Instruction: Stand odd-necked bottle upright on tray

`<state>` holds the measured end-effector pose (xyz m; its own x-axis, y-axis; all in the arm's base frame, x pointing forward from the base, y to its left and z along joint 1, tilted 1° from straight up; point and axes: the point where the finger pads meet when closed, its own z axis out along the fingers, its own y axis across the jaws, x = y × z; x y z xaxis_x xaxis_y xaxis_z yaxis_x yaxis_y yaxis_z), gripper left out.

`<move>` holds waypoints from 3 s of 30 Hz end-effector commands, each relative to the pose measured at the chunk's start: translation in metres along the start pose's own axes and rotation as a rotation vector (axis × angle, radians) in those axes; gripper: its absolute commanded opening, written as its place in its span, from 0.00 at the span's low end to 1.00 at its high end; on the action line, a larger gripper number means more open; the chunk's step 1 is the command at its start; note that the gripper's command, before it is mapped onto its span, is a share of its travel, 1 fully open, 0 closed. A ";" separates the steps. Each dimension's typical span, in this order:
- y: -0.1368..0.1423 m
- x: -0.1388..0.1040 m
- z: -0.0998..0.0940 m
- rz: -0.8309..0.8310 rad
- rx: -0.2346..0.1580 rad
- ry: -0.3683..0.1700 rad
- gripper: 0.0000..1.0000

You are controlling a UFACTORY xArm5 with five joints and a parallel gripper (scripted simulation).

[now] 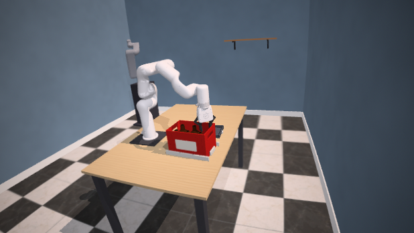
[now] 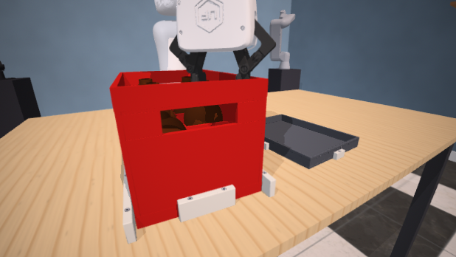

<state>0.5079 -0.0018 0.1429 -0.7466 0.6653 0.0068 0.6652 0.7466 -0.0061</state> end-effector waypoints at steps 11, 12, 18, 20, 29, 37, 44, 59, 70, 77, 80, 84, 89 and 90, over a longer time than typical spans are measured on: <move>0.001 -0.001 -0.002 0.000 -0.003 -0.003 0.65; 0.001 -0.001 -0.002 0.000 -0.003 -0.003 0.65; 0.001 -0.001 -0.002 0.000 -0.003 -0.003 0.00; 0.001 -0.001 -0.002 0.000 -0.003 -0.003 0.00; 0.001 -0.001 -0.002 0.000 -0.003 -0.003 0.00; 0.001 -0.001 -0.002 0.000 -0.003 -0.003 0.00; 0.001 -0.001 -0.002 0.000 -0.003 -0.003 0.00; 0.001 -0.001 -0.002 0.000 -0.003 -0.003 0.65; 0.001 -0.001 -0.002 0.000 -0.003 -0.003 0.65; 0.001 -0.001 -0.002 0.000 -0.003 -0.003 0.65; 0.001 -0.001 -0.002 0.000 -0.003 -0.003 0.65; 0.001 -0.001 -0.002 0.000 -0.003 -0.003 0.65; 0.001 -0.001 -0.002 0.000 -0.003 -0.003 0.65; 0.001 -0.001 -0.002 0.000 -0.003 -0.003 0.65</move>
<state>0.5079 -0.0018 0.1427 -0.7466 0.6653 0.0069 0.6652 0.7466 -0.0061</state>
